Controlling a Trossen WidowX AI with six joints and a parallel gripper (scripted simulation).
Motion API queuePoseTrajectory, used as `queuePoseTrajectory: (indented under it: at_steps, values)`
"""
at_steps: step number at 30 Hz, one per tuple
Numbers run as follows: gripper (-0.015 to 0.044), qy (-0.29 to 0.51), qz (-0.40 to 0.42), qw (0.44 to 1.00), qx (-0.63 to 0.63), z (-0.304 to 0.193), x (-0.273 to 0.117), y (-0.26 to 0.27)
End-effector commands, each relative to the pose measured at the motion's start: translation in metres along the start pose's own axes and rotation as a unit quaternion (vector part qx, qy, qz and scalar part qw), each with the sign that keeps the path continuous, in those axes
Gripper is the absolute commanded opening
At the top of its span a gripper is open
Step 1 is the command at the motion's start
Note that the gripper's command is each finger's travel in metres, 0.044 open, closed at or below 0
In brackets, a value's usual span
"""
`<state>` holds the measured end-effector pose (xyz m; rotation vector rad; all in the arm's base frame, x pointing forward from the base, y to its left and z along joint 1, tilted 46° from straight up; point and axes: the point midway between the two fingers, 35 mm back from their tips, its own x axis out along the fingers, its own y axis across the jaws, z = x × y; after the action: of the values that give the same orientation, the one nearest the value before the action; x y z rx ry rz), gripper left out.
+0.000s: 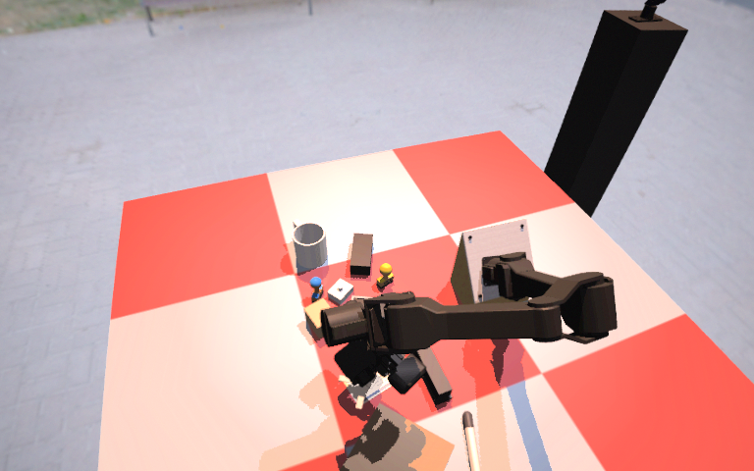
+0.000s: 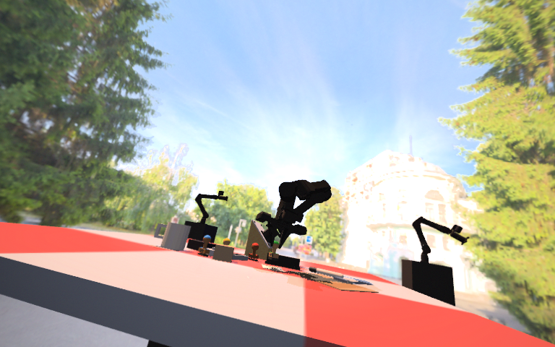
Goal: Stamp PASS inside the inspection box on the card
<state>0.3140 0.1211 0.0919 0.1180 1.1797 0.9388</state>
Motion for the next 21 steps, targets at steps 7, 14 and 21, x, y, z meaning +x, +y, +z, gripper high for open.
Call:
queuePoseTrajectory:
  at_steps: [7,14,21]
  values:
    - [0.0,0.002,-0.001,1.0,0.004,-0.002,0.007,0.001]
    - [0.0,0.001,0.0,1.0,0.004,-0.003,0.012,0.002]
    - [0.0,0.001,0.0,1.0,0.004,-0.003,0.016,0.003]
